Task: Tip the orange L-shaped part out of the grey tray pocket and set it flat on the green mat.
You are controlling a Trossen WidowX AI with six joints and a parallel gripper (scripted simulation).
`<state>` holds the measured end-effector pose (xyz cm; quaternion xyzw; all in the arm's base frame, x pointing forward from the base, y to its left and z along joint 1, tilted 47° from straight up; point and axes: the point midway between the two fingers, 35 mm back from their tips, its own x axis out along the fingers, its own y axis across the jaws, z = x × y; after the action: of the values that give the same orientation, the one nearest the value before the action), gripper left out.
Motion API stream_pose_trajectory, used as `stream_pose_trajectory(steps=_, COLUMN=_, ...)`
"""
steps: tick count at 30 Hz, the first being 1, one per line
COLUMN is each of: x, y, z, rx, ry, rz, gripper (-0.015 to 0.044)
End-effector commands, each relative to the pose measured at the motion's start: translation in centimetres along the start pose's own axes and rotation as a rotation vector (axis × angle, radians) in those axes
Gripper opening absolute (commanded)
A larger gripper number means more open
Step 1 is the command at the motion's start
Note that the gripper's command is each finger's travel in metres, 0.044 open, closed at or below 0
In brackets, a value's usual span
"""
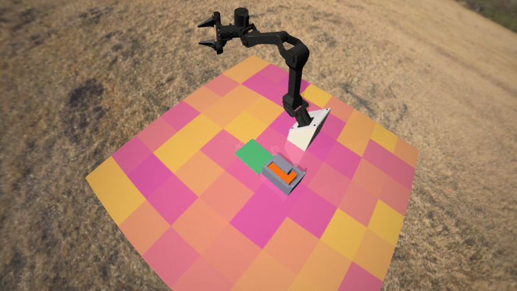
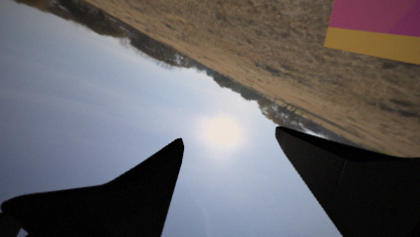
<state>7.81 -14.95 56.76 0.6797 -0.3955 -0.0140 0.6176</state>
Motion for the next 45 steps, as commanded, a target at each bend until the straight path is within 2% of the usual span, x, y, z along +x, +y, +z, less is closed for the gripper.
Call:
stream_pose_trajectory(steps=1, x=0.1, y=0.0, z=0.2, rx=0.006, ry=0.000, rz=0.001, gripper=0.0374)
stream_pose_trajectory(steps=8, x=2.3, y=-1.9, z=3.0, rx=0.090, ry=0.015, rz=-0.008, gripper=0.0190)
stream_pose_trajectory(steps=9, x=3.0, y=-2.7, z=3.9, rx=0.124, ry=0.008, rz=-0.019, gripper=0.0180)
stream_pose_trajectory(steps=13, x=6.5, y=-7.5, z=7.3, rx=0.247, ry=-0.035, rz=-0.105, gripper=0.0180)
stream_pose_trajectory(steps=16, x=8.5, y=-11.6, z=7.7, rx=0.268, ry=-0.019, rz=-0.194, gripper=0.0180)
stream_pose_trajectory(steps=23, x=11.2, y=-20.6, z=6.6, rx=0.286, ry=-0.015, rz=-0.392, gripper=0.0180)
stream_pose_trajectory(steps=29, x=12.0, y=-28.6, z=3.4, rx=0.266, ry=0.039, rz=-0.583, gripper=0.0180)
stream_pose_trajectory(steps=36, x=9.9, y=-41.3, z=-2.3, rx=0.153, ry=0.099, rz=-0.947, gripper=0.0180)
stream_pose_trajectory(steps=41, x=5.2, y=-49.1, z=-6.9, rx=0.006, ry=0.198, rz=-1.212, gripper=0.0180)
stream_pose_trajectory(steps=45, x=-0.1, y=-54.2, z=-10.5, rx=-0.184, ry=0.292, rz=-1.427, gripper=0.0180)
